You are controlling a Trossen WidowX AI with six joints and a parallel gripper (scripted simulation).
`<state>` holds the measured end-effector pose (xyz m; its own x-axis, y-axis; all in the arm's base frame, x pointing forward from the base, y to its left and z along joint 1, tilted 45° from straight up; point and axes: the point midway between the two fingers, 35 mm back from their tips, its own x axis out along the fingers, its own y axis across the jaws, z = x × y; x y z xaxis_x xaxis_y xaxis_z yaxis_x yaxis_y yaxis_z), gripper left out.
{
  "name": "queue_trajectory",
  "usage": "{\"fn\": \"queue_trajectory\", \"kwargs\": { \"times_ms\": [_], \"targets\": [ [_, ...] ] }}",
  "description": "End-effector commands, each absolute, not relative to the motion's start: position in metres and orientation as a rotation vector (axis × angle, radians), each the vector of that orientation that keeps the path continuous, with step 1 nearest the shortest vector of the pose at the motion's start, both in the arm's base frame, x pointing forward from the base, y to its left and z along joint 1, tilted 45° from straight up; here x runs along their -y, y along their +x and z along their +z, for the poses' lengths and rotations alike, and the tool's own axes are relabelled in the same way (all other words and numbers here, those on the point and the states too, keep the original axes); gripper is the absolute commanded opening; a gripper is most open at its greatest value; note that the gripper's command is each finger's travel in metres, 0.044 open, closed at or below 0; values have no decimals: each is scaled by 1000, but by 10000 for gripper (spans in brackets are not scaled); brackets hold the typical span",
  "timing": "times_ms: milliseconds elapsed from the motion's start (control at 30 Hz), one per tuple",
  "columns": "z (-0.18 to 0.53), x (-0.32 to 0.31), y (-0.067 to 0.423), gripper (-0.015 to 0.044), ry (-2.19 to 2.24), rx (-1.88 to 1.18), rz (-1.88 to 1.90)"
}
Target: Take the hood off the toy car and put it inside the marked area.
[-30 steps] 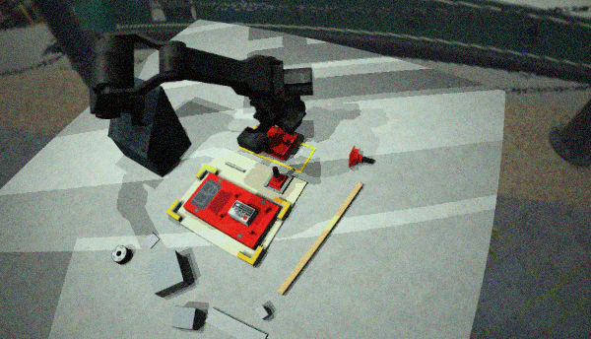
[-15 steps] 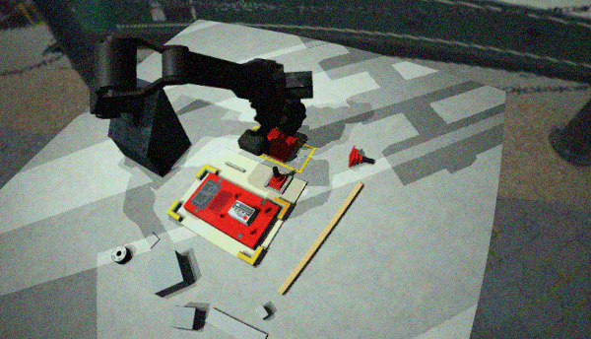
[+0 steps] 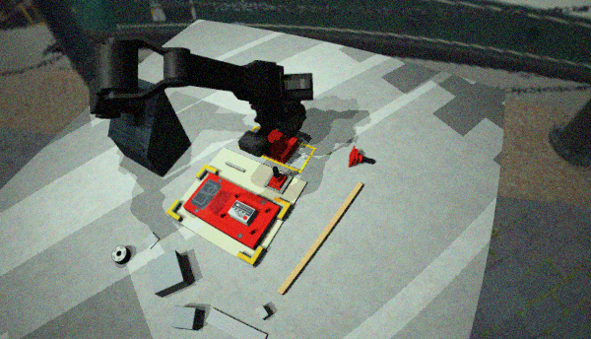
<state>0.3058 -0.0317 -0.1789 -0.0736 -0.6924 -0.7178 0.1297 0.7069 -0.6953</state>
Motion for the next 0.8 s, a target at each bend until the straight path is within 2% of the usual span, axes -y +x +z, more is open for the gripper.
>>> {"fn": "queue_trajectory", "kwargs": {
  "times_ms": [0,300,567,767],
  "targets": [
    [-179,31,306,210,-484,-1501,-724],
    [-179,31,306,440,-484,-1501,-724],
    [-129,-18,312,440,-485,-1501,-723],
    [-127,-20,311,440,-485,-1501,-723]
  ]
}}
